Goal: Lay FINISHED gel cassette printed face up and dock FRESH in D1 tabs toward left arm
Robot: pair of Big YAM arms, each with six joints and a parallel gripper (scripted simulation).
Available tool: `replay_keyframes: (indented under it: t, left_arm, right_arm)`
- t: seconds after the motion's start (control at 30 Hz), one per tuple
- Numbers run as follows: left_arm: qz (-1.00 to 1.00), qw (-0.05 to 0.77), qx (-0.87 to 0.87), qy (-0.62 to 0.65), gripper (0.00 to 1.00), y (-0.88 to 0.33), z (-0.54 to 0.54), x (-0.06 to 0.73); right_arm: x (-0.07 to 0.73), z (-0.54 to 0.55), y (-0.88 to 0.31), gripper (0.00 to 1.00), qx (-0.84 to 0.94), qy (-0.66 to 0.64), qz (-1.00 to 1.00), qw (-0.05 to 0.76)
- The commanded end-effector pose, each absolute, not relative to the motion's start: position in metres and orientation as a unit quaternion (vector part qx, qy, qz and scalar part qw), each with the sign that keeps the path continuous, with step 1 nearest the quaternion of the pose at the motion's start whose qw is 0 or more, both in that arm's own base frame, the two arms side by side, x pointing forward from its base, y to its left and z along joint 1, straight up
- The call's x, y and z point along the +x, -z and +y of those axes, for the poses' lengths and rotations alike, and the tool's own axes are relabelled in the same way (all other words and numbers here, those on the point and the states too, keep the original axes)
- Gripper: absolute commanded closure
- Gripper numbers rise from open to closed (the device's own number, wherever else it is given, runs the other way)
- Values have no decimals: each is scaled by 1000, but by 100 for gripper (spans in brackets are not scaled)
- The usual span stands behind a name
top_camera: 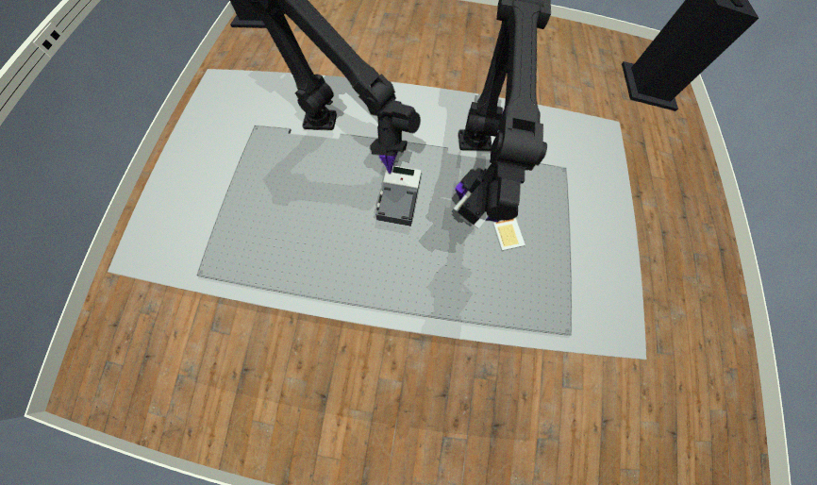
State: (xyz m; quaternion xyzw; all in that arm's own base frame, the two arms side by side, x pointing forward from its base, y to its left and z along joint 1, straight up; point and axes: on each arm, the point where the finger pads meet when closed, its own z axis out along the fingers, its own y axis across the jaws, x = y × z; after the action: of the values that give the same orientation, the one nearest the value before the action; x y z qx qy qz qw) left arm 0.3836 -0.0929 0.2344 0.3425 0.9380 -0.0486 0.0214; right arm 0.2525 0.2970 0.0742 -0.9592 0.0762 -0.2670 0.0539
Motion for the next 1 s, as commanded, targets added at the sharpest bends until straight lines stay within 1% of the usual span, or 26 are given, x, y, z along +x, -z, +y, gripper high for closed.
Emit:
replay_keyframes:
  t: [0.0,0.43,0.73,0.8,0.97]
  left_arm:
    - [936,54,345,42,100,-262,-92,396]
    - [936,54,345,42,100,-264,-93,398]
    - [874,55,477,72,100,-248,-134,391]
    - [874,55,477,72,100,-248,-134,391]
    - [831,65,546,86,100,-239,-156,385]
  right_arm:
    - [233,264,-15,100,-974,219,57,-11]
    - [233,264,-15,100,-974,219,57,-11]
    - [233,264,-15,100,-974,219,57,-11]
    - [233,264,-15,100,-974,219,57,-11]
    - [233,264,-15,100,-974,219,57,-11]
